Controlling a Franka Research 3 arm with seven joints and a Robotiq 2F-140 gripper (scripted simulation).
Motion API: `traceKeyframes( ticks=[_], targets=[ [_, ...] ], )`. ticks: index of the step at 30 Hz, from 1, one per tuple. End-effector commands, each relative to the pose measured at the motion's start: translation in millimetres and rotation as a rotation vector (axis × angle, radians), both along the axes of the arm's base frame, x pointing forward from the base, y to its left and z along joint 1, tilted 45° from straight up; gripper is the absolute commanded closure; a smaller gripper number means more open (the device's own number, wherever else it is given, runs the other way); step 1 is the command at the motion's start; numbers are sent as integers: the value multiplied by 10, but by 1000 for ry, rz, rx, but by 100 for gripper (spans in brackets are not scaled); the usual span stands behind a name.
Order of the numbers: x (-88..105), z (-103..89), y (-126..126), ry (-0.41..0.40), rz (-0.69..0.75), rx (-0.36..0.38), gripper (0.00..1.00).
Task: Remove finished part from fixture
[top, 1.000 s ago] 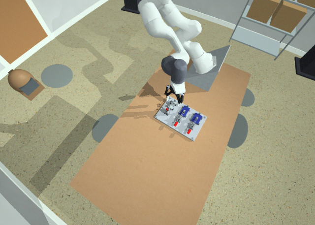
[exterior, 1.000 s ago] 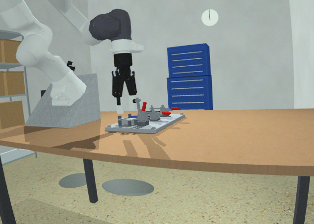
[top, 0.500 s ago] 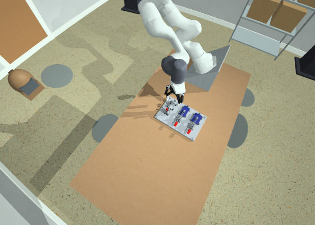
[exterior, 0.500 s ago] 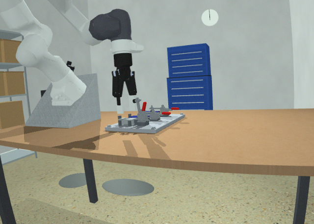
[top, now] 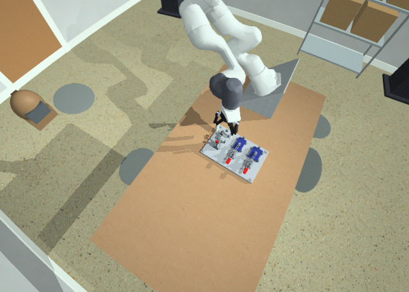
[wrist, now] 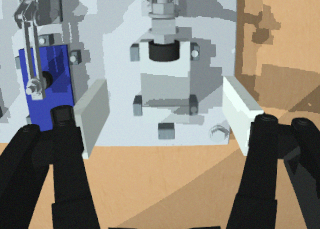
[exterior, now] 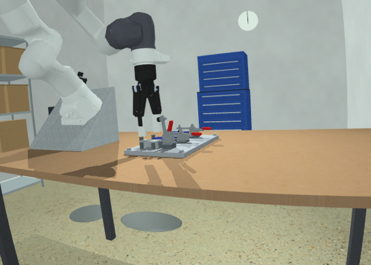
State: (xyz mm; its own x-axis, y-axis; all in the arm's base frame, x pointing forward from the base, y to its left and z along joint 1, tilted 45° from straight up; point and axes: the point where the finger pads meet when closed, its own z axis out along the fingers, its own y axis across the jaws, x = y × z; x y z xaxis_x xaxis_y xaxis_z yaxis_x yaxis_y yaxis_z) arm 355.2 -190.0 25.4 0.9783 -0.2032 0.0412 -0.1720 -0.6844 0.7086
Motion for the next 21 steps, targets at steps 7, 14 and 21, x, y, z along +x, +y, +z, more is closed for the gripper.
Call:
traceKeyframes(
  ticks=[7,14,21],
  targets=[
    [-5,-81,-83,-8,-6,0,42],
    [-17,-158,-162,-8,-6,0,42],
    [-26,-216,-220,-8,-6,0,42]
  ],
)
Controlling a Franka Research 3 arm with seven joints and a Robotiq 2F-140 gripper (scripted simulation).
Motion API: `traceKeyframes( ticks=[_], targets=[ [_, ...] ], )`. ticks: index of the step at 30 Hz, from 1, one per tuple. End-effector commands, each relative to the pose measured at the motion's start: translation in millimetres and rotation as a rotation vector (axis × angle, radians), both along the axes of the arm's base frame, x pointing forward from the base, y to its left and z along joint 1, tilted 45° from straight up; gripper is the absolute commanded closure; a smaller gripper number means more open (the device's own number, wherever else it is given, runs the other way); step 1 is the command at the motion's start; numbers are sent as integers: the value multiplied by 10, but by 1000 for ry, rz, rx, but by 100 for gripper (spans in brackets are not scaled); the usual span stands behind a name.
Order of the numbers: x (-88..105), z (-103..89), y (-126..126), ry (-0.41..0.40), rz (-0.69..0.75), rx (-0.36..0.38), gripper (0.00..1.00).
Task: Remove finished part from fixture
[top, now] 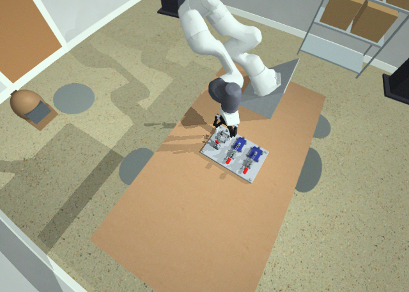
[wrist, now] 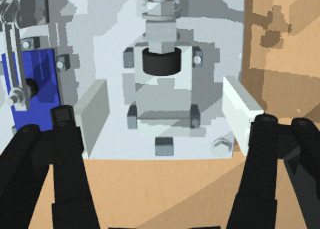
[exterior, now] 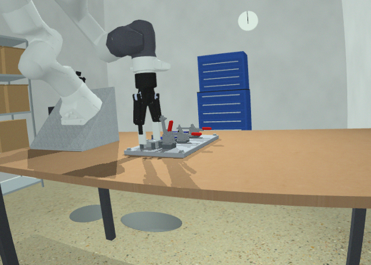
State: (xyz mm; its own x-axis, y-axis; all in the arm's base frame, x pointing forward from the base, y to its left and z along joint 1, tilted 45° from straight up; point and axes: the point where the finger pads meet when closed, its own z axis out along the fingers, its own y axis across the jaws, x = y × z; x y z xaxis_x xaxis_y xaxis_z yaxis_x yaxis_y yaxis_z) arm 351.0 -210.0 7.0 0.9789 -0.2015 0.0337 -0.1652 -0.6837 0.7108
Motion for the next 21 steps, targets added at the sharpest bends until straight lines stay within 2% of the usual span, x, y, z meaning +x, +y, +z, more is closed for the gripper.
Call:
traceKeyframes(
  ticks=[1,21],
  targets=[
    [15,-36,-26,-16,-8,2,42],
    [12,-56,-46,-16,-8,2,42]
  ],
)
